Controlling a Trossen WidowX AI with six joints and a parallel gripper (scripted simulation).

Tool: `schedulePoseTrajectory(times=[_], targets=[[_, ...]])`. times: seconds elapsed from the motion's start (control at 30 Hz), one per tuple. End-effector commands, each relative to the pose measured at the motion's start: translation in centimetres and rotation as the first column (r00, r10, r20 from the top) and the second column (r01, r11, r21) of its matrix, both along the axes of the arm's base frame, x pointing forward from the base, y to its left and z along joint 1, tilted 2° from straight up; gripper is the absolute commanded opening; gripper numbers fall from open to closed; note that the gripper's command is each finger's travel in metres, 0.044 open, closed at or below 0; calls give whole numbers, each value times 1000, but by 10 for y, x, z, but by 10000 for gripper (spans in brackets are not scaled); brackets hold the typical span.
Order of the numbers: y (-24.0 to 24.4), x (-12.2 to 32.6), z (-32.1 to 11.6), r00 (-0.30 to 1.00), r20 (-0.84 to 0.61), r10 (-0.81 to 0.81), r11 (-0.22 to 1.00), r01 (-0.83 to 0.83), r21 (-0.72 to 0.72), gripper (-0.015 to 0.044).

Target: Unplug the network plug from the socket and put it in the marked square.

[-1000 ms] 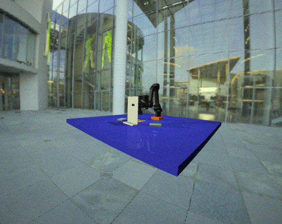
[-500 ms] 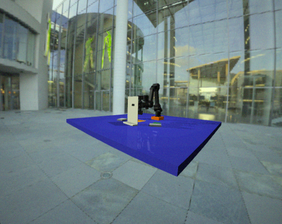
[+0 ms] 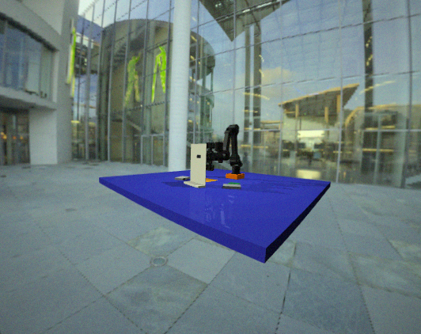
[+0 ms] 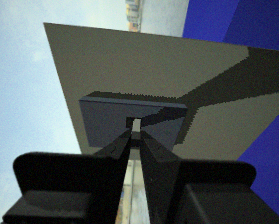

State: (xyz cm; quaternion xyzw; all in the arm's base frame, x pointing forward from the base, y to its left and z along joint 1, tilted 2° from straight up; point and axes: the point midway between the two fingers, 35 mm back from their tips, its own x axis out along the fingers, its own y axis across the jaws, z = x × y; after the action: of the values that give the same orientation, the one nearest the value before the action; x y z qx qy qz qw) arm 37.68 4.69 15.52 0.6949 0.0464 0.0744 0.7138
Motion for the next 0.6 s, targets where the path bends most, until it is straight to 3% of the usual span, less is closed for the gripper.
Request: schedulePoseTrajectory(times=[0.0, 0.57], targets=[[0, -5, -1, 1000, -3, 0, 1000, 0, 2, 0], [3, -15, -2, 1000, -4, 0, 1000, 0, 2, 0]])
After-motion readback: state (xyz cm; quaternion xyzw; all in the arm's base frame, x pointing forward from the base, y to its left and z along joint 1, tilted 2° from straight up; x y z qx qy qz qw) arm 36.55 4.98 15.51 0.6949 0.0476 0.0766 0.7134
